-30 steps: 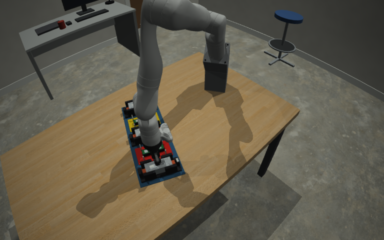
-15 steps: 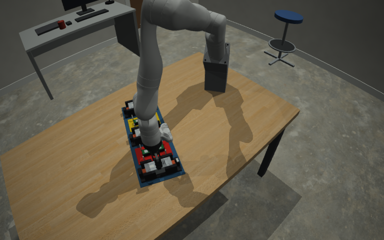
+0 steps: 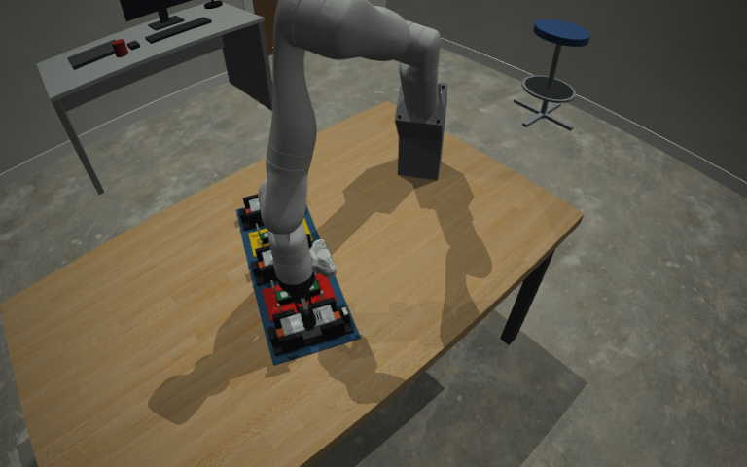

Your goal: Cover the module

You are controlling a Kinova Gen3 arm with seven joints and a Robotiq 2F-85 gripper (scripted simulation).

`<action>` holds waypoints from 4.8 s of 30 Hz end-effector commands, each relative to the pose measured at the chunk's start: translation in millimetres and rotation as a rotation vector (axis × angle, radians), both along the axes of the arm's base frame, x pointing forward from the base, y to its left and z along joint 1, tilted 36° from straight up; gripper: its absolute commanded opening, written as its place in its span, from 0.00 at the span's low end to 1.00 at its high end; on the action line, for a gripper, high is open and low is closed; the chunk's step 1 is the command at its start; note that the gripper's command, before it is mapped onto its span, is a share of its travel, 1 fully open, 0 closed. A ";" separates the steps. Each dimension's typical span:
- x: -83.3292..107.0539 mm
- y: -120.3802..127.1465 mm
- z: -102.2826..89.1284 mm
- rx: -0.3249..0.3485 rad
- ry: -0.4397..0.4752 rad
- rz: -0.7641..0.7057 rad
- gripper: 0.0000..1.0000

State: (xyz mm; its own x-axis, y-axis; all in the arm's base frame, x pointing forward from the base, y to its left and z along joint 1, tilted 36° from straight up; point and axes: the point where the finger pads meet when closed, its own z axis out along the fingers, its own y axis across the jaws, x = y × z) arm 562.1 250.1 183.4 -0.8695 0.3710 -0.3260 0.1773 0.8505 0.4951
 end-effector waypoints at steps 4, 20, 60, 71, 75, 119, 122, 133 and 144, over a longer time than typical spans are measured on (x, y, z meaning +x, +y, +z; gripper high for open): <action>0.4 1.9 -2.1 -0.001 -0.001 0.002 1.00; 2.1 4.4 -8.3 -0.002 0.003 0.003 1.00; 6.5 7.1 -11.8 -0.002 0.000 0.004 1.00; 6.9 9.3 -16.2 -0.001 0.002 0.004 1.00; 9.1 10.5 -19.5 -0.002 0.001 0.004 1.00; 11.9 14.9 -28.6 0.000 0.006 0.002 1.00; 12.8 14.7 -28.5 0.000 0.004 0.003 1.00; 14.3 14.5 -28.4 -0.002 0.000 0.004 1.00; 18.9 18.2 -36.4 -0.002 0.000 0.004 1.00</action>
State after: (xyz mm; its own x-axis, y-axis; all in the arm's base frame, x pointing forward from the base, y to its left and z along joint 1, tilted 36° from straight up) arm 576.2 268.4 148.3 -0.8731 0.3701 -0.3173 0.1807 0.8502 0.4944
